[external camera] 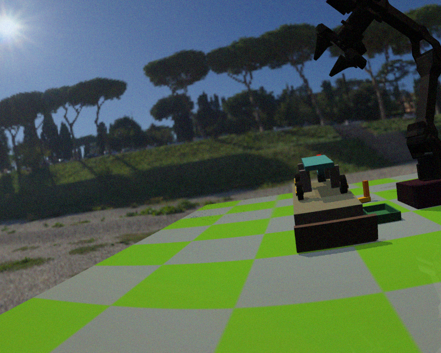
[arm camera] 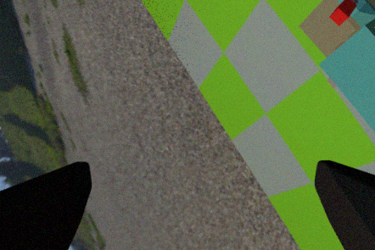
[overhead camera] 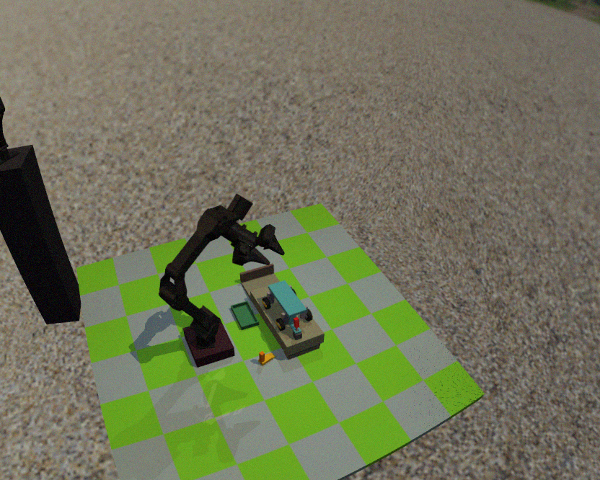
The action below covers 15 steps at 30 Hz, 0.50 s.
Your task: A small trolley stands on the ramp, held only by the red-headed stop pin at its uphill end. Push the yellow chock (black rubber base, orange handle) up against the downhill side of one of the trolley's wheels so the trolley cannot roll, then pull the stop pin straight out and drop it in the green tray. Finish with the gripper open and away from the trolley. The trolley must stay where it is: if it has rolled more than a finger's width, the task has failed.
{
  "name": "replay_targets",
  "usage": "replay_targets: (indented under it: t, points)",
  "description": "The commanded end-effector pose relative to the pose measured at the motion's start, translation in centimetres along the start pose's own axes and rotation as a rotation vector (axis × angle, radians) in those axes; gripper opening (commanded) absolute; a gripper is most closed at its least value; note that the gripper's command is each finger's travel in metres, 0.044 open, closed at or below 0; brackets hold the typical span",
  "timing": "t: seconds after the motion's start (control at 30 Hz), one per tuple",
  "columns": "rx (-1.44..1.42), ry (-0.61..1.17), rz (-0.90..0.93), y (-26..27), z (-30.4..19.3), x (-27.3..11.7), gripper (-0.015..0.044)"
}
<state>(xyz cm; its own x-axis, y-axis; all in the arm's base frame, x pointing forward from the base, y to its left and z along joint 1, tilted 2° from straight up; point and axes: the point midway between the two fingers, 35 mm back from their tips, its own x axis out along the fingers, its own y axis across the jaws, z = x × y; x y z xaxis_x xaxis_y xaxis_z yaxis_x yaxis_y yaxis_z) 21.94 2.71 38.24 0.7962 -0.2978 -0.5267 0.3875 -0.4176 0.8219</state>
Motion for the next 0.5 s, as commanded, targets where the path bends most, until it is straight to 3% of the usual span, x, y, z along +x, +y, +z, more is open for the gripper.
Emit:
replay_targets:
  t: [0.0,0.23,0.47]
  points:
    - [-0.007,-0.003,-0.003,-0.1,0.0,0.1,0.0374]
    - [-0.252,-0.102,-0.123,-2.2,1.4,3.8,0.019]
    - [-0.49,-0.163,-0.295,-4.8,3.8,7.6,0.019]
